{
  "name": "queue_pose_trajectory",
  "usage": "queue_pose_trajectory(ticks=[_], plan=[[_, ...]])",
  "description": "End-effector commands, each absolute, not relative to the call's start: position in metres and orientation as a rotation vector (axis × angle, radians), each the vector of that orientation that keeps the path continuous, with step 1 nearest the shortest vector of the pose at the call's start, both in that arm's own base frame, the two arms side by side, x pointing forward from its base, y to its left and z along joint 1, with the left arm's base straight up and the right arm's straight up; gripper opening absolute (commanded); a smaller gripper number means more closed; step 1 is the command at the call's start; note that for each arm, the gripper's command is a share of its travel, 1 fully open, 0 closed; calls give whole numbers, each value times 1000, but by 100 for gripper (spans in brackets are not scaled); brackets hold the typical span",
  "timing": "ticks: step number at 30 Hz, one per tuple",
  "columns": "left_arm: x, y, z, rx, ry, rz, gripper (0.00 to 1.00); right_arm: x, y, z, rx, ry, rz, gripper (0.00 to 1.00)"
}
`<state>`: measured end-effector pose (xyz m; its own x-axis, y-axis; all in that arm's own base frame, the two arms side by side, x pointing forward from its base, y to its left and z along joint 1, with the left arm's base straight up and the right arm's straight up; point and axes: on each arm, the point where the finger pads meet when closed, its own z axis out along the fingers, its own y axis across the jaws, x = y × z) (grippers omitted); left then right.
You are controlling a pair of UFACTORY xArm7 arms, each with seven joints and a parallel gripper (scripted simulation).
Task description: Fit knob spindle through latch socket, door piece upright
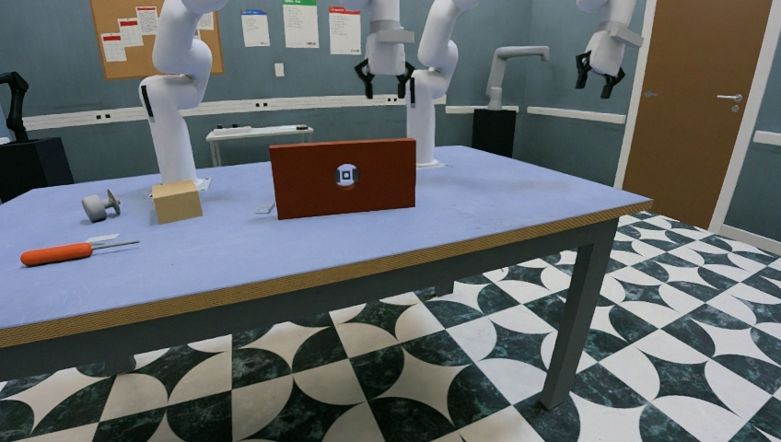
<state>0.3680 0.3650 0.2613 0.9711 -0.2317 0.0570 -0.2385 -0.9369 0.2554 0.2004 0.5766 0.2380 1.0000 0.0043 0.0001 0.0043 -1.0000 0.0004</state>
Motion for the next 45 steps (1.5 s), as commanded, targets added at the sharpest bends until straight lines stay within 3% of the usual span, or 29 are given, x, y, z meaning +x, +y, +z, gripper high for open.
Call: queue_pose_trajectory(ticks=[1, 45], plan=[[351, 376, 264, 2888, -222, 34, 100, 200, 577, 240, 3144, 7, 2, 100], [118, 429, 263, 2716, 1401, -13, 100, 200, 577, 240, 3144, 7, 2, 100]])
